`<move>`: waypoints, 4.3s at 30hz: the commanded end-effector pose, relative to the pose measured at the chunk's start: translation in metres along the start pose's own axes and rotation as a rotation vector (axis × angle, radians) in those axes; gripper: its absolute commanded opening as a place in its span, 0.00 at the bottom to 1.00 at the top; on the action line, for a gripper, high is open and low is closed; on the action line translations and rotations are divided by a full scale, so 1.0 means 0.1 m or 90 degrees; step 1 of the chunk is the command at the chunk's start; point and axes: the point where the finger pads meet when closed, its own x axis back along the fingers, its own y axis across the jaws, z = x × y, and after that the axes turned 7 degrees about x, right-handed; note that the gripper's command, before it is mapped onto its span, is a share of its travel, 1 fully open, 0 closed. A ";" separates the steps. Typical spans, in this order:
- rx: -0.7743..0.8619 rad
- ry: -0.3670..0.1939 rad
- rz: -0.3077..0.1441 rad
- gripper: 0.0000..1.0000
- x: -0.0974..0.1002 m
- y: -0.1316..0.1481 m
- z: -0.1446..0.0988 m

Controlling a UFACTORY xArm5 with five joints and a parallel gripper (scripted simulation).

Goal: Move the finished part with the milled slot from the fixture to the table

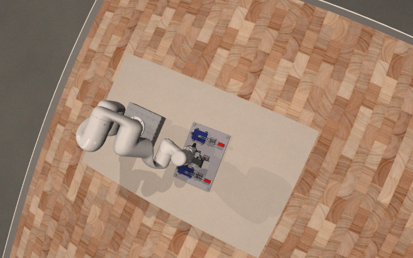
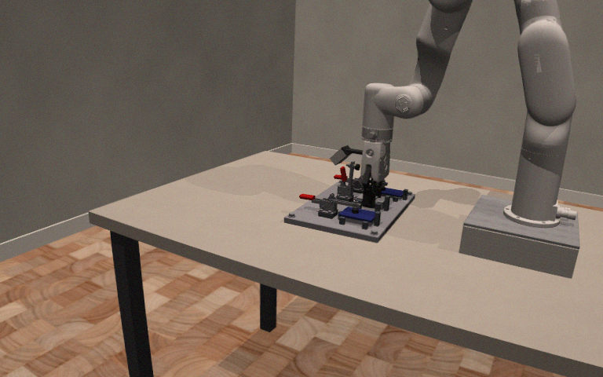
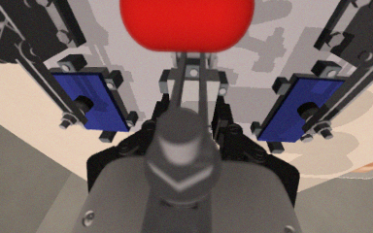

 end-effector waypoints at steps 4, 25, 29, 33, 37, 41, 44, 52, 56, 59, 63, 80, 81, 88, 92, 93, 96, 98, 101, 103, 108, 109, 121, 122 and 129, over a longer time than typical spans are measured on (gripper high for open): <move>0.000 0.002 0.000 0.00 0.01 0.00 0.01; 0.000 0.002 0.000 0.00 0.01 0.00 0.01; 0.000 0.002 0.000 0.00 0.01 0.00 0.01; 0.000 0.002 0.000 0.00 0.01 0.00 0.01; 0.000 0.002 0.000 0.00 0.01 0.00 0.01; 0.000 0.002 0.000 0.00 0.02 0.00 0.01; 0.000 0.002 0.000 0.00 0.04 0.00 0.01; 0.000 0.002 0.000 0.00 0.08 0.00 0.01; 0.000 0.002 0.000 0.00 0.12 0.00 0.01; 0.000 0.002 0.000 0.00 0.15 0.00 0.01; 0.000 0.002 0.000 0.00 0.19 0.00 0.01; 0.000 0.002 0.000 0.00 0.33 0.00 0.01; 0.000 0.002 0.000 0.00 0.33 0.00 0.01; 0.000 0.002 0.000 0.00 0.36 0.00 0.01; 0.000 0.002 0.000 0.00 0.37 0.00 0.01; 0.000 0.002 0.000 0.00 0.37 0.00 0.01; 0.000 0.002 0.000 0.00 0.37 0.00 0.01; 0.000 0.002 0.000 0.00 0.37 0.00 0.01; 0.000 0.002 0.000 0.00 0.37 0.00 0.01; 0.000 0.002 0.000 0.00 0.38 0.00 0.01; 0.000 0.002 0.000 0.00 0.44 -0.01 0.00; 0.000 0.002 0.000 0.00 0.46 -0.01 -0.01; 0.000 0.002 0.000 0.00 0.65 -0.01 -0.05; 0.000 0.002 0.000 0.00 0.67 -0.01 -0.06; 0.000 0.002 0.000 0.00 0.71 -0.02 -0.07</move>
